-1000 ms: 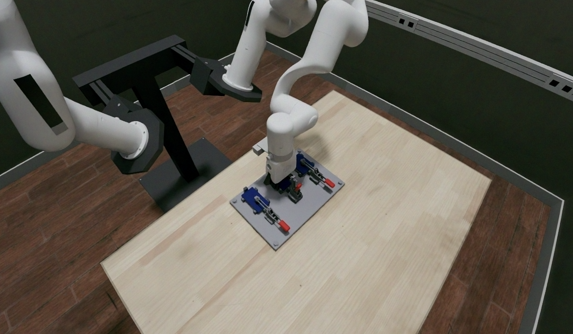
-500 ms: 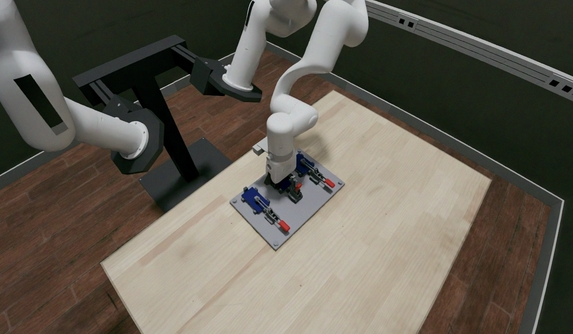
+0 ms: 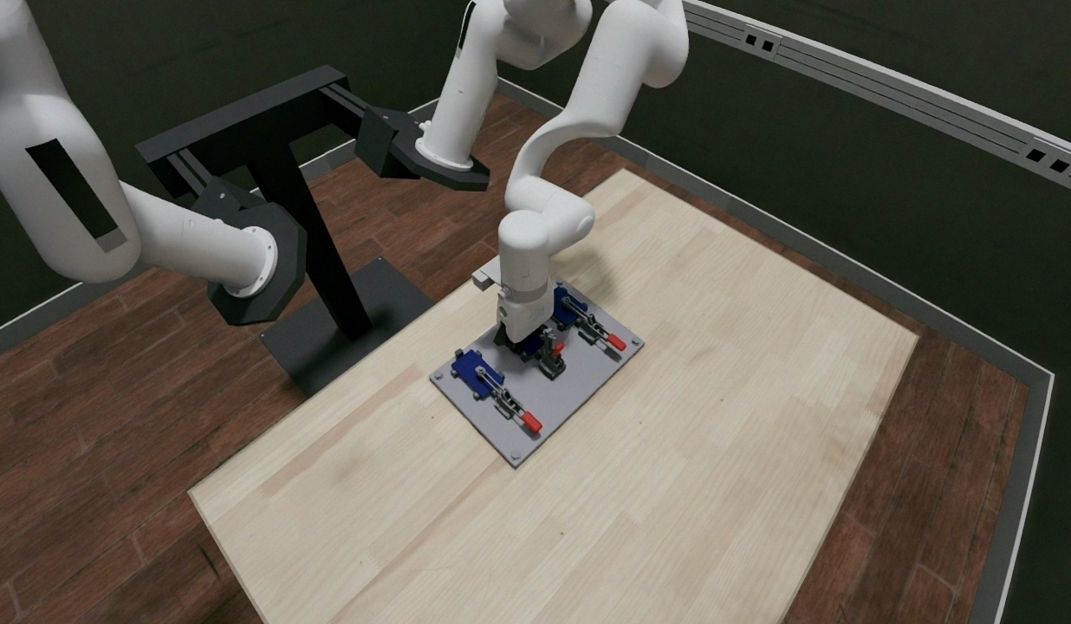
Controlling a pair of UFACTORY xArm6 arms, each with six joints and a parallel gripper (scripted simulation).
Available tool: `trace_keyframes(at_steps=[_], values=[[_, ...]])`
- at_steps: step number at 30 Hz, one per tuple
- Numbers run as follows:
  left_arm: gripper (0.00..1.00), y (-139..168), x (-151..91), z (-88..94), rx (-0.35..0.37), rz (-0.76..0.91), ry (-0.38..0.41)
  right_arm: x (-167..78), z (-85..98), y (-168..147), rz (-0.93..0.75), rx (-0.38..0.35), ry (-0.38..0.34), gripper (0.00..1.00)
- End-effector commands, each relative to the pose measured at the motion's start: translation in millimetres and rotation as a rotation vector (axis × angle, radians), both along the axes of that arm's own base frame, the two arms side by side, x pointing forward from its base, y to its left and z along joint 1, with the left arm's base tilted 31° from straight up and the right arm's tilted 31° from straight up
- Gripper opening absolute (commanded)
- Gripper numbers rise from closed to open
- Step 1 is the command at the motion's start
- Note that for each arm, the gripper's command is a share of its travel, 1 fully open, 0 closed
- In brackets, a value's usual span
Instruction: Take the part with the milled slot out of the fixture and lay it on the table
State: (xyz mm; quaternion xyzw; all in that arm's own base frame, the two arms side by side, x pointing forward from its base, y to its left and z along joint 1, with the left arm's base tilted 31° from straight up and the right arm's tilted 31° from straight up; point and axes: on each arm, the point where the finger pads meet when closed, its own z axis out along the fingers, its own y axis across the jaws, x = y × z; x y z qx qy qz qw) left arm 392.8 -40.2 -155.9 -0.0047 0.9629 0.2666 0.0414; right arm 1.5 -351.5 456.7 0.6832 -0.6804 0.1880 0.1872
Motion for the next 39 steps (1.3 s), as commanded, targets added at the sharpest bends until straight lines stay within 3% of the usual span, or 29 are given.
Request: trace_keyframes(at_steps=[1, 18, 39], values=[[0.0, -1, 1, 0.9, -0.002, -0.001, -0.003, 0, 2.0, 0, 0.0, -0.004, 0.0, 1.0], [0.0, -2, 1, 3.1, -0.002, -0.001, -0.003, 0, 2.0, 0, 0.0, -0.004, 0.0, 1.0], [0.0, -12, 0, 18.3, -0.002, -0.001, -0.003, 0, 2.0, 0, 0.0, -0.004, 0.0, 1.0]])
